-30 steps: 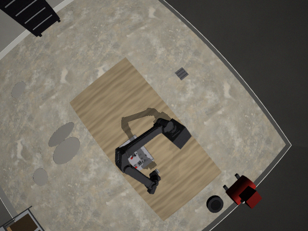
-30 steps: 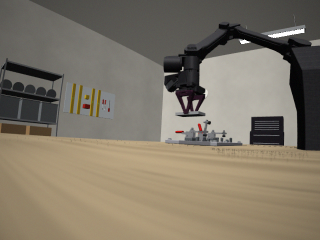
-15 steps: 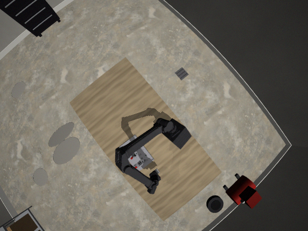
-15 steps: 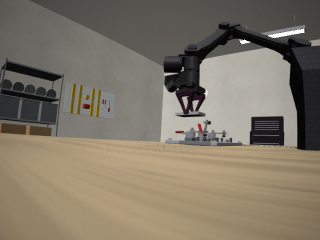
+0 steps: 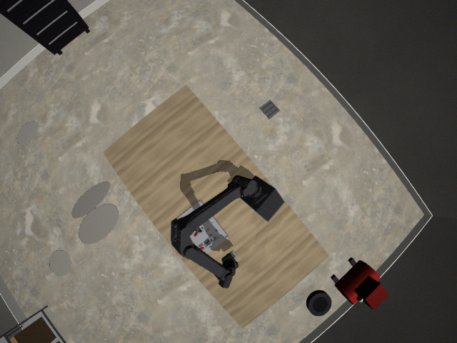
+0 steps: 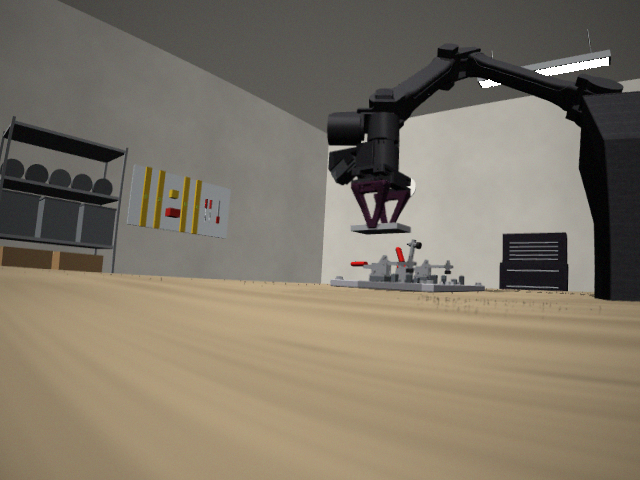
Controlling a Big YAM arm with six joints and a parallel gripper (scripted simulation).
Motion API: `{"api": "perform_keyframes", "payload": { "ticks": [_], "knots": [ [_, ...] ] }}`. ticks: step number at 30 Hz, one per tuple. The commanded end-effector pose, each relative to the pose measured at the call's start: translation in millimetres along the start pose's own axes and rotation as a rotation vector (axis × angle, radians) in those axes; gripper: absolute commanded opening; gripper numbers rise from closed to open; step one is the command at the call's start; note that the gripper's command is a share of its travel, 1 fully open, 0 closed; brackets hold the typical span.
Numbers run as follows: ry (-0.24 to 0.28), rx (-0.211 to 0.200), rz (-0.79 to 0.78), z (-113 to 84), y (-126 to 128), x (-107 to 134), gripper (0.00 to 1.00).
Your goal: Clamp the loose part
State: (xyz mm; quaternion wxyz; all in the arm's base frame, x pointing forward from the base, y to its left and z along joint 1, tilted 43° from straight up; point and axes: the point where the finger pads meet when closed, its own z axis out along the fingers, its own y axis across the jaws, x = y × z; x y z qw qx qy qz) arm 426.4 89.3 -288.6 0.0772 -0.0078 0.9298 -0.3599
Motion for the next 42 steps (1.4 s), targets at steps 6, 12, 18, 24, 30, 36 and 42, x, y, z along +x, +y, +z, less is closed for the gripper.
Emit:
{"api": "perform_keyframes", "payload": {
  "ticks": [6, 12, 18, 24, 30, 36, 42],
  "knots": [
    [0.012, 0.005, -0.004, 11.7, -0.1, 4.8, 0.00],
    [0.012, 0.005, -0.005, 11.7, -0.1, 4.8, 0.00],
    [0.012, 0.004, -0.013, 11.7, -0.1, 4.8, 0.00],
    [0.012, 0.004, -0.011, 11.7, -0.1, 4.8, 0.00],
    [0.013, 0.004, -0.010, 12.2, -0.4, 5.1, 0.00],
    [0.016, 0.006, -0.012, 13.8, -1.7, 7.2, 0.00],
    [0.013, 0.004, -0.008, 13.9, -0.8, 5.0, 0.00]
  ]
}}
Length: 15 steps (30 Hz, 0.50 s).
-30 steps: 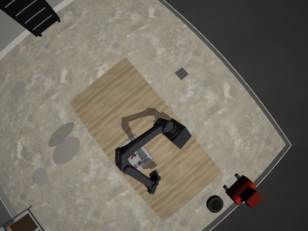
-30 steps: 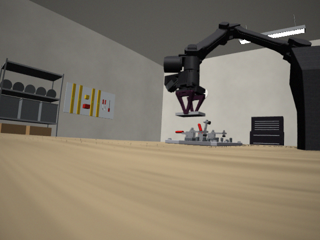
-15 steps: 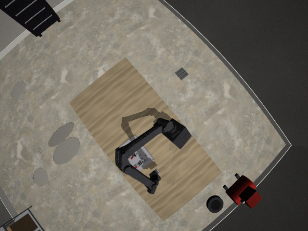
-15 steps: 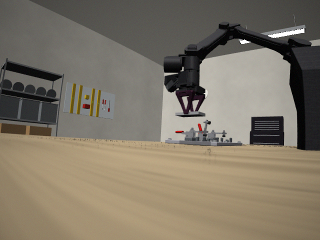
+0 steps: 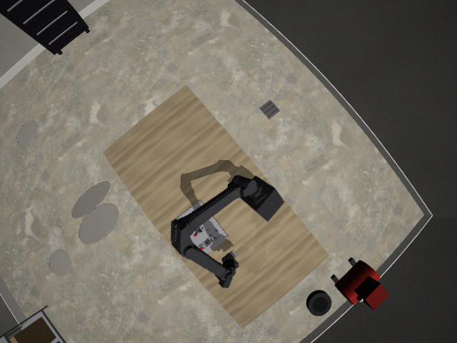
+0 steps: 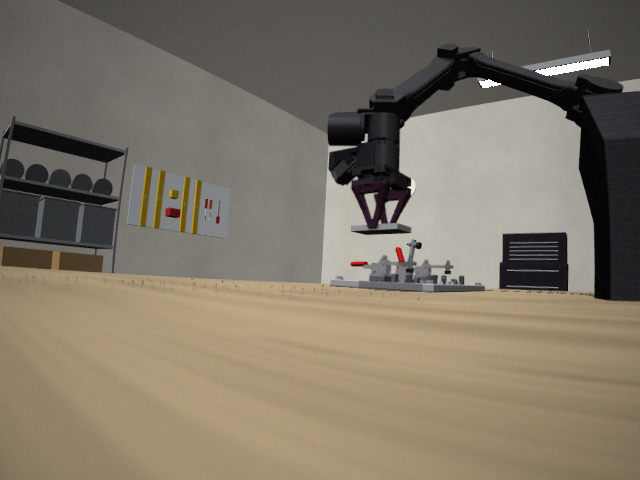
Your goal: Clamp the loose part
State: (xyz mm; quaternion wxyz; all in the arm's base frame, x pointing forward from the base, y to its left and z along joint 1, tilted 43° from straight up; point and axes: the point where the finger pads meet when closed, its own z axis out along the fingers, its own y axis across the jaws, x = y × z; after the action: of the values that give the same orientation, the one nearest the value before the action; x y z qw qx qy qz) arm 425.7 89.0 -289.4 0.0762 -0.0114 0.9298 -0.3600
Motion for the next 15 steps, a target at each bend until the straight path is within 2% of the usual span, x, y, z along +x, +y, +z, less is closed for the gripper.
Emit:
{"api": "perform_keyframes", "payload": {
  "ticks": [1, 13, 15],
  "knots": [
    [0.014, 0.005, -0.002, 13.5, -1.2, 5.0, 0.00],
    [0.017, 0.007, -0.005, 16.3, -2.0, 8.8, 0.00],
    [0.010, 0.003, 0.003, 15.6, -0.1, 3.4, 0.00]
  ]
}}
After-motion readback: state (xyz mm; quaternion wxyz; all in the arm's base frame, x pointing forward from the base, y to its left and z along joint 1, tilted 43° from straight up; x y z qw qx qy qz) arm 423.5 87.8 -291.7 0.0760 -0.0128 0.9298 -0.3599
